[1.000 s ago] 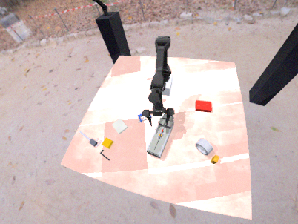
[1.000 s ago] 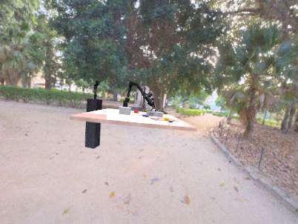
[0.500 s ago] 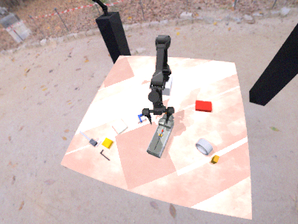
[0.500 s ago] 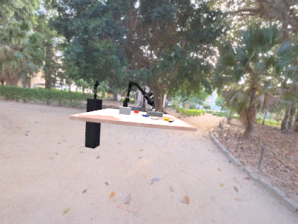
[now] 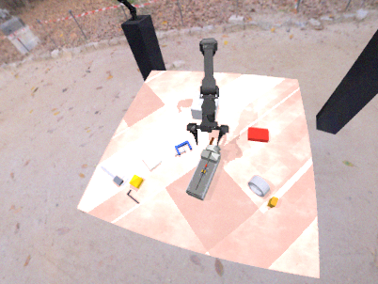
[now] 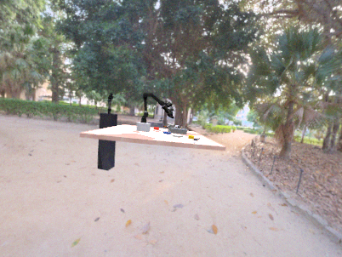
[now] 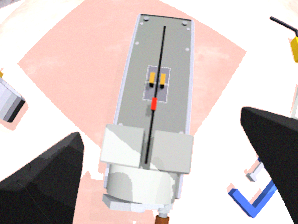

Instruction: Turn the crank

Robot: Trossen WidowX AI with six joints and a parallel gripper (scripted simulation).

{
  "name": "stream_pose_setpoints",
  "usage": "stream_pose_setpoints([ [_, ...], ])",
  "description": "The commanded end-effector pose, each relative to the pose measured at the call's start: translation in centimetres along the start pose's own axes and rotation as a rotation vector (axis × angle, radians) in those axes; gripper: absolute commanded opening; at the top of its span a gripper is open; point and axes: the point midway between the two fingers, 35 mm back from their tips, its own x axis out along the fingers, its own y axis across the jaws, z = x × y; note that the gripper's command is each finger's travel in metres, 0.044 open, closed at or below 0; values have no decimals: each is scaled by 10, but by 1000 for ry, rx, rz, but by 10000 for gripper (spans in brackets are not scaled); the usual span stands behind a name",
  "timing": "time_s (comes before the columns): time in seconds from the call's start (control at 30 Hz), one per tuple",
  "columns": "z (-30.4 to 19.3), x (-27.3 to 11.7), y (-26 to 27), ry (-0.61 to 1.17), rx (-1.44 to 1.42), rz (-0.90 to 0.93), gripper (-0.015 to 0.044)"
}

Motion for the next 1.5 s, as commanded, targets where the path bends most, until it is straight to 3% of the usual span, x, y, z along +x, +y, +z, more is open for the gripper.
stream_pose_setpoints([
  [0.0,-14,-13,4,7,37,-47,440],
  [0.5,-63,-54,13,-27,221,-179,440],
  [1.07,-116,4,15,-27,220,-179,440],
  [1.47,-128,18,16,-26,220,-179,440],
])
